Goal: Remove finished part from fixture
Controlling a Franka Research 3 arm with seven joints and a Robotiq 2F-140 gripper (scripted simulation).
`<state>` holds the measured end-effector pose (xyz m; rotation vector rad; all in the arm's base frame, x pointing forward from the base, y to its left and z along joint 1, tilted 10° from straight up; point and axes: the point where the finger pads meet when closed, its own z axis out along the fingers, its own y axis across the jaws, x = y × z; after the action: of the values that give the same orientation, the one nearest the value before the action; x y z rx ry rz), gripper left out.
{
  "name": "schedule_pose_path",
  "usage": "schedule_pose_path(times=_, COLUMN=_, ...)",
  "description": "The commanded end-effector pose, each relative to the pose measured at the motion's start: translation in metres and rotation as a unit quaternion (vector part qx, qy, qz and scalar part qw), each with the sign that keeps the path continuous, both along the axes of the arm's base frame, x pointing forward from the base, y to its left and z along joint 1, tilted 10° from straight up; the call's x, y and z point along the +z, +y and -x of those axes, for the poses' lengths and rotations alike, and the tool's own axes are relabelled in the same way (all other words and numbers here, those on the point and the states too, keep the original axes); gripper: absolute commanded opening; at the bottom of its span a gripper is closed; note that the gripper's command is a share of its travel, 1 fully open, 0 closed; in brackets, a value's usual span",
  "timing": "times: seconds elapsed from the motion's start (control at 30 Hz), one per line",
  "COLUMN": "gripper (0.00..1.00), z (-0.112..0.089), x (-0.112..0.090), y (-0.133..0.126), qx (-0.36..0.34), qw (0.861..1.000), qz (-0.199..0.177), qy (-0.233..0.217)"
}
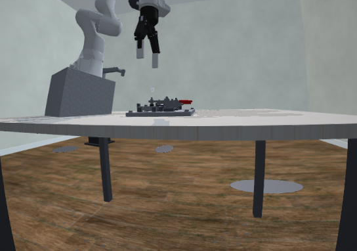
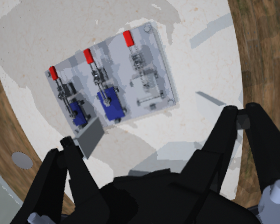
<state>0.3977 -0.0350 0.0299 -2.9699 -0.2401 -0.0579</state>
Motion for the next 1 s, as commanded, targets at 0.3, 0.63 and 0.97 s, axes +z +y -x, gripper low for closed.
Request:
schedule_pose_path(times=0.3, gripper=1.0, z=-0.0017, x=0.0007, y=-0.0008, qx=0.031, qw=0.999, qz=-0.003, qy=-0.013)
schedule_pose_path(times=0.63, gripper=1.0, z=-0.0017, x=0.0007, y=-0.0008, qx=0.031, qw=0.999, qz=-0.003, qy=-0.013)
schedule_pose_path(times=0.97, gripper=0.28, z=-0.0017, x=0.0007, y=-0.0008, qx=0.031, qw=0.999, qz=-0.003, qy=-0.013)
